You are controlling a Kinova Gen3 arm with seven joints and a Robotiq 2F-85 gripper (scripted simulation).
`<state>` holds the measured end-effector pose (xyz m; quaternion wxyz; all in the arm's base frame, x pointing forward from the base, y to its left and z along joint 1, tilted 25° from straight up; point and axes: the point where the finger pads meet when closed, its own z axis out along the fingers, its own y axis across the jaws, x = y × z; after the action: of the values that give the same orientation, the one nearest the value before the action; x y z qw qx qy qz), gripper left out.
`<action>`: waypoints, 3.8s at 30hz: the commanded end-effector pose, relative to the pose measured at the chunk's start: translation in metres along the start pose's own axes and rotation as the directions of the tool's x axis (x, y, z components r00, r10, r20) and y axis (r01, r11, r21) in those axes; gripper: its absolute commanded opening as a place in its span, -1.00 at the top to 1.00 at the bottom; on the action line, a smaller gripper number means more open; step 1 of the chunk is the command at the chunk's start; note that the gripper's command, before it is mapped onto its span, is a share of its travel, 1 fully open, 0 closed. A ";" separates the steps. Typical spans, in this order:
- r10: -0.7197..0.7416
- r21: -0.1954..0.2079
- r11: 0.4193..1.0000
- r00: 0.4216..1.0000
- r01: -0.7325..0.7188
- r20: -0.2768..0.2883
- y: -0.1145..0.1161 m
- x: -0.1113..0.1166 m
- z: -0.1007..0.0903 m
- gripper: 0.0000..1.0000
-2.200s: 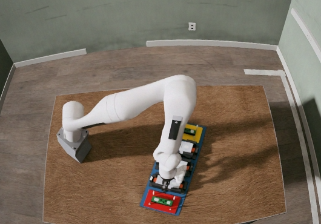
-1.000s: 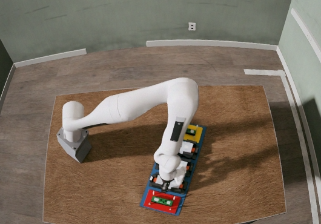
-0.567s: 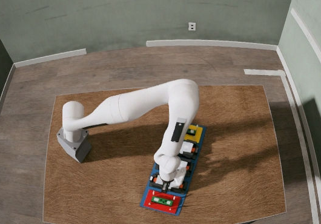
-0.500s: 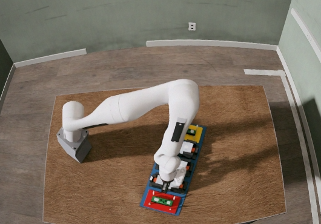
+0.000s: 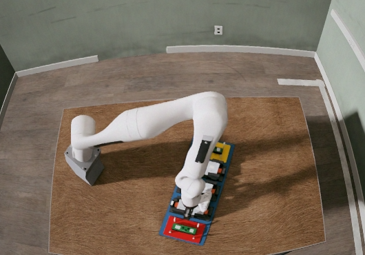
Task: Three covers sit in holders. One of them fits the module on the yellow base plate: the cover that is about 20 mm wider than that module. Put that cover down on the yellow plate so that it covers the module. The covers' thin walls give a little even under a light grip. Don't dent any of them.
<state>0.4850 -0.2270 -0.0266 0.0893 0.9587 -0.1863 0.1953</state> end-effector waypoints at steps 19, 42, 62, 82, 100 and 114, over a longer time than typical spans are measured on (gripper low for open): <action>0.000 0.000 1.000 1.000 0.000 -0.001 0.000 0.001 0.000 -0.39; 0.000 0.000 1.000 1.000 0.000 -0.002 0.000 0.001 0.000 1.00; 0.000 0.000 1.000 1.000 0.000 -0.002 0.000 0.001 0.000 1.00; 0.000 0.000 1.000 1.000 0.000 -0.002 0.000 0.001 0.000 1.00; 0.000 0.000 1.000 1.000 0.000 -0.002 0.000 0.001 0.000 -1.00; 0.000 0.000 1.000 1.000 0.000 -0.002 0.000 0.001 0.000 -1.00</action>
<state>0.4854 -0.2273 -0.0274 0.0893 0.9587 -0.1864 0.1955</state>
